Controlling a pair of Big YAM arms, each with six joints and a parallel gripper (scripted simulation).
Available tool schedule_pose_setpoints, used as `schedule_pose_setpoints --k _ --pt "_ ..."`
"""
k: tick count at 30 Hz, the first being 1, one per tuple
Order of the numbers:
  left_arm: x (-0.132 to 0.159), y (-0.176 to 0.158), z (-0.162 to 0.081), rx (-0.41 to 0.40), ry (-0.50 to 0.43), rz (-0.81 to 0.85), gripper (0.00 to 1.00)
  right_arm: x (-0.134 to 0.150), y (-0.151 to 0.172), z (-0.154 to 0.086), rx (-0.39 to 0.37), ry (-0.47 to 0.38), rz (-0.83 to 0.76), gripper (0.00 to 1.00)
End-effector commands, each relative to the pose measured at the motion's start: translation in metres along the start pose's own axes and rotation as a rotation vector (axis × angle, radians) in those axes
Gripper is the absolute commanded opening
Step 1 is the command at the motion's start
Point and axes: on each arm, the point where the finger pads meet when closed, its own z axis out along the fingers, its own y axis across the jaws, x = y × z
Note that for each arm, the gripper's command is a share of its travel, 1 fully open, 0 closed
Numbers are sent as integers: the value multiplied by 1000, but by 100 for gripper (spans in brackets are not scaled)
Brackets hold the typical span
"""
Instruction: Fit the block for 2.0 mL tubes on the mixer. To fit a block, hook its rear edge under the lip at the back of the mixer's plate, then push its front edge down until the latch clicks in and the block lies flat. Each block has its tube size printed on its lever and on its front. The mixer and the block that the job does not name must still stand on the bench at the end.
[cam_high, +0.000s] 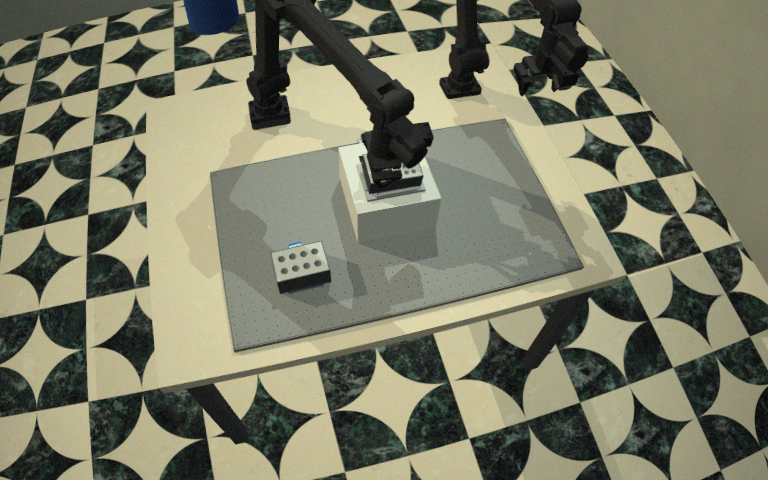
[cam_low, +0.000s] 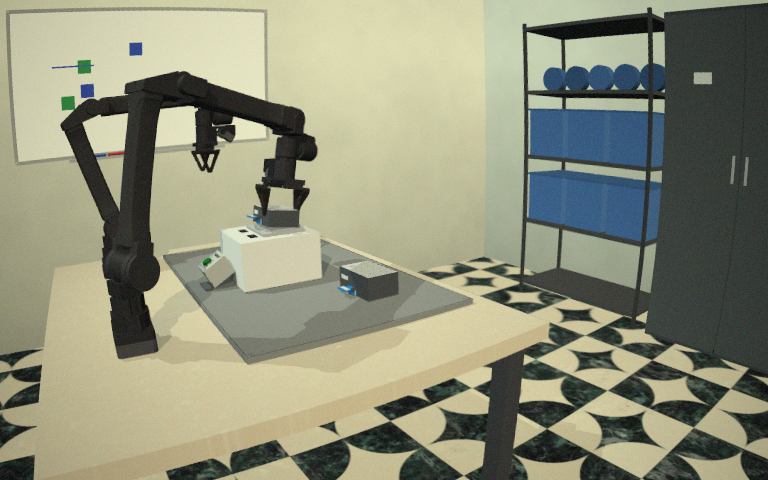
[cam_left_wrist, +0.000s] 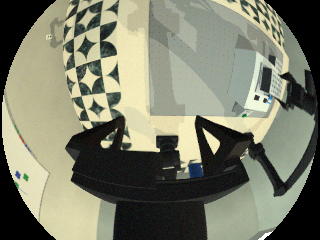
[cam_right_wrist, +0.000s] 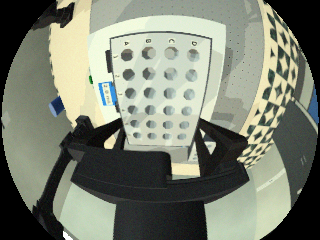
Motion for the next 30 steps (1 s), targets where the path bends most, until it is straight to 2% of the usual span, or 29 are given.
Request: schedule_pose_setpoints --k 1,7,20,23,25,30 --pt "-1 -2 1 -1 -9 14 100 -8 1 -8 9 -1 2 0" --pt "-1 -2 2 -2 -11 14 100 -9 3 -2 -7 -5 -14 0" --pt "-11 -1 -16 -7 -55 15 100 -4 6 6 -28 34 -9 0" --pt "-13 -1 -20 -8 -68 15 100 -5 5 6 -29 52 -1 0" --pt "-14 -1 -21 -9 -70 15 100 -6 4 3 -25 96 -2 0" --pt "-15 -1 -23 -9 -75 15 100 -3 -12 -1 -22 60 3 0"
